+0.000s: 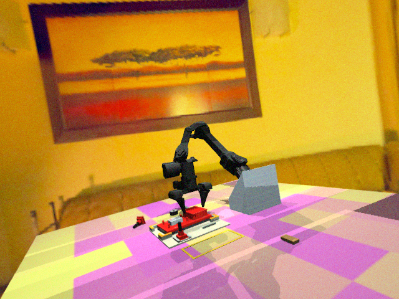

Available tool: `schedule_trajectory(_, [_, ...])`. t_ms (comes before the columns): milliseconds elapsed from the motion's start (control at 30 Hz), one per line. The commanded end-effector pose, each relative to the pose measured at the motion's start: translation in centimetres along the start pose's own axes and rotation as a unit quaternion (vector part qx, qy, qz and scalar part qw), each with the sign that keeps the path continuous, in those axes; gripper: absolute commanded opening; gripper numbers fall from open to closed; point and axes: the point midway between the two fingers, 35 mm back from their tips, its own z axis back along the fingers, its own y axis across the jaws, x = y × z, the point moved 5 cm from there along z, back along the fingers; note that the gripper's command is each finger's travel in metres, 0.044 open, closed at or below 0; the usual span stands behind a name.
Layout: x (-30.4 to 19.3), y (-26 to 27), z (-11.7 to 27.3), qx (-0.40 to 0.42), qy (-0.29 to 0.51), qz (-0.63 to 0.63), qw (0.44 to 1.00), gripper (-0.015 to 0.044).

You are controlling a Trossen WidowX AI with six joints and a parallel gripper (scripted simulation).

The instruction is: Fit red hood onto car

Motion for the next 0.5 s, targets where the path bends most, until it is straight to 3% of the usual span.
schedule_trajectory(0, [0.03,-0.09,-0.32,-0.002,-0.002,0.002,1.000,0.0440])
schedule_trajectory(467, [0.03,-0.10,-1.01,-0.002,-0.002,0.002,1.000,0.0440])
